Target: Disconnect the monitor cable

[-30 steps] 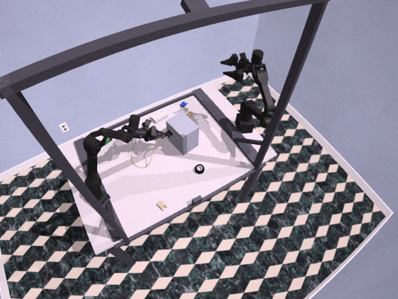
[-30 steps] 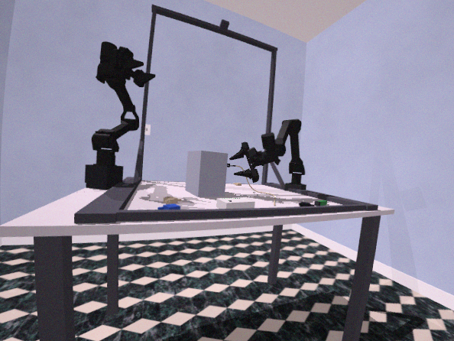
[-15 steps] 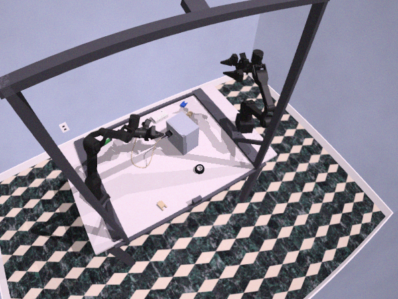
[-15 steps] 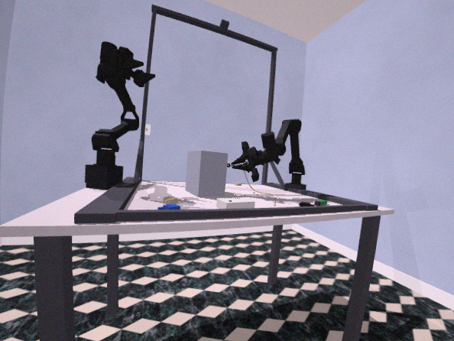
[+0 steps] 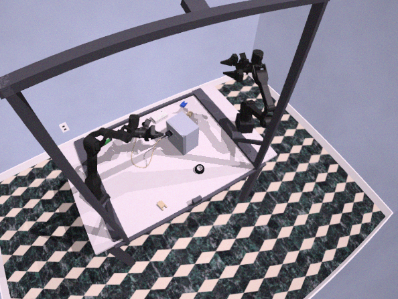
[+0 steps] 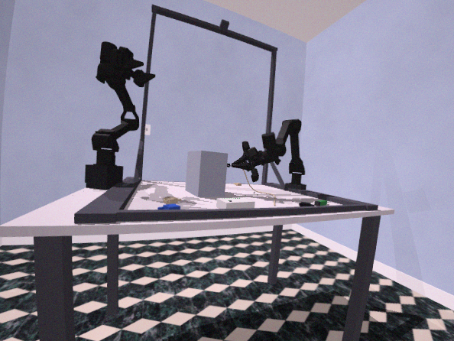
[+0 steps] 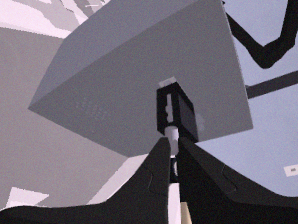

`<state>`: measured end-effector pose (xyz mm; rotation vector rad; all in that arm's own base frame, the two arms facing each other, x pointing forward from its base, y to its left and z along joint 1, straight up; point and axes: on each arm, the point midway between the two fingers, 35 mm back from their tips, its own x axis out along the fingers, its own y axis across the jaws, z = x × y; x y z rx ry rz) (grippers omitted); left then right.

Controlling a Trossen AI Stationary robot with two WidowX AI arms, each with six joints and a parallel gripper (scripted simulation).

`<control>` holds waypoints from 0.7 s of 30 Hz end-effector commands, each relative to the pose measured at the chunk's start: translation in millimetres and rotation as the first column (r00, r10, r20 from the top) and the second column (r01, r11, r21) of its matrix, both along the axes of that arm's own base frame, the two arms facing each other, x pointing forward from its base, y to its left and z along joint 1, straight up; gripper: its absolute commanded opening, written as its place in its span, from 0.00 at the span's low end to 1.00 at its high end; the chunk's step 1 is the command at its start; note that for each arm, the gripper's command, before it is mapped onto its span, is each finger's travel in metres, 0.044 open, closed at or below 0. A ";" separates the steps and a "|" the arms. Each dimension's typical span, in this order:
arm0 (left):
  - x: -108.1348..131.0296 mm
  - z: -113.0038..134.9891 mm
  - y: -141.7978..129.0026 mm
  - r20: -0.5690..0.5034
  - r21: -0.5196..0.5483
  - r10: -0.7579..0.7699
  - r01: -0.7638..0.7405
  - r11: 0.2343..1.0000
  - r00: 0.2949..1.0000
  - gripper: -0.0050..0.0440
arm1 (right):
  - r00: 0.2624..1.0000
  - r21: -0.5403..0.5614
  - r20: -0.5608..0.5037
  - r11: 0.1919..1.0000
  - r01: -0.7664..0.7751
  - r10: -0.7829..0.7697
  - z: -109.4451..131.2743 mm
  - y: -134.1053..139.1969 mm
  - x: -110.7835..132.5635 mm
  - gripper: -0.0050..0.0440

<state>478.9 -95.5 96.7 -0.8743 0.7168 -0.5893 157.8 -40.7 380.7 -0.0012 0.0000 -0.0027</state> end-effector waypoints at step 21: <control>3.5 6.1 2.3 -0.051 -0.238 -0.006 -0.007 0.971 0.999 0.10 | 1.000 -0.004 0.001 1.000 -0.003 0.003 2.7 1.3 -0.3 1.00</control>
